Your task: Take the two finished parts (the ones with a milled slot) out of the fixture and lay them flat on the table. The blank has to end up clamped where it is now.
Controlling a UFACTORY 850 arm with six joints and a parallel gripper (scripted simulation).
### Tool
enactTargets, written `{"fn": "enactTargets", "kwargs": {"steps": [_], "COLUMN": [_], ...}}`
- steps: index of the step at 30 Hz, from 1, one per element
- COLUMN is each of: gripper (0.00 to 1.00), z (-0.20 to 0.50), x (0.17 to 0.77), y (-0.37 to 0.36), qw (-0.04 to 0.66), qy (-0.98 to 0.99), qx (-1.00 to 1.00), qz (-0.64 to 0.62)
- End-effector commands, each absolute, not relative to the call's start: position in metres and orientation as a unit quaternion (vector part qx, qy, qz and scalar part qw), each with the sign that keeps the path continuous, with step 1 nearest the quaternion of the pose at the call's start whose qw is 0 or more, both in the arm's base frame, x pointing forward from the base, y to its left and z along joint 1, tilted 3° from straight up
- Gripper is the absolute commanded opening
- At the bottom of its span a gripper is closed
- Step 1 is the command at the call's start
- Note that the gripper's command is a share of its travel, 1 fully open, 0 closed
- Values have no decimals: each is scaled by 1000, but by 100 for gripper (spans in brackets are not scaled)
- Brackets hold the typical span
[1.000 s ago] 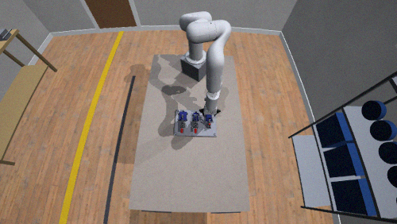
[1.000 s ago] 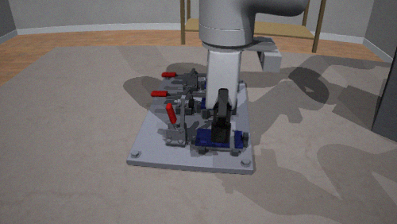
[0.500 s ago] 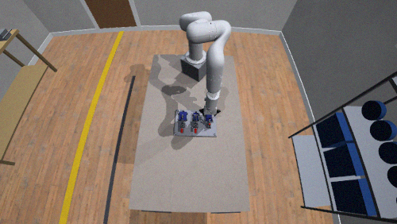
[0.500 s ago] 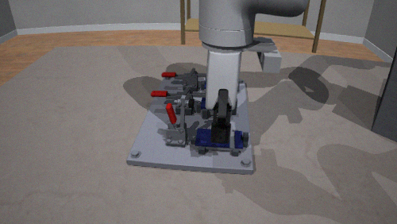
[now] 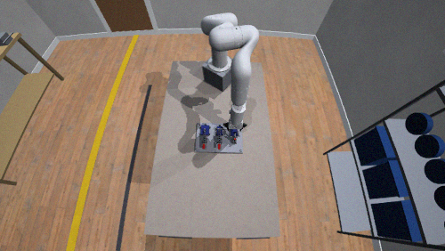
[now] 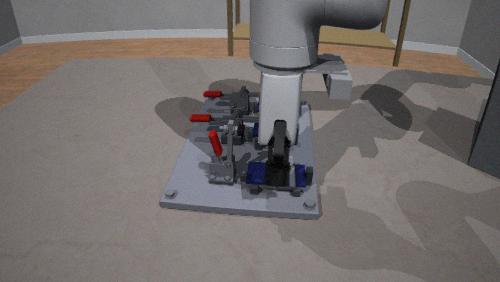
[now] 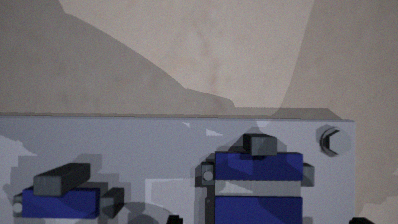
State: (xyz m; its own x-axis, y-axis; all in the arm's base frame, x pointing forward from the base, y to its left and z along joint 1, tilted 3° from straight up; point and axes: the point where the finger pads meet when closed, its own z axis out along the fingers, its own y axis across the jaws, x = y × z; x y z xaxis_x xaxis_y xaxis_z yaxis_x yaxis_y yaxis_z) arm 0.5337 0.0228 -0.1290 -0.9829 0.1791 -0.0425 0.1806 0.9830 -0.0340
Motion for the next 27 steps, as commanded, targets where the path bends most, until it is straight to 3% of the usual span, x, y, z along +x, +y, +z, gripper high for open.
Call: {"fn": "enactTargets", "kwargs": {"steps": [1,27], "gripper": [100,100], "z": [-132,-144], "x": [535,536], "y": [23,22], "qw": [23,23], "qy": [995,995], "qx": [90,90], "qz": [-19,-19]}}
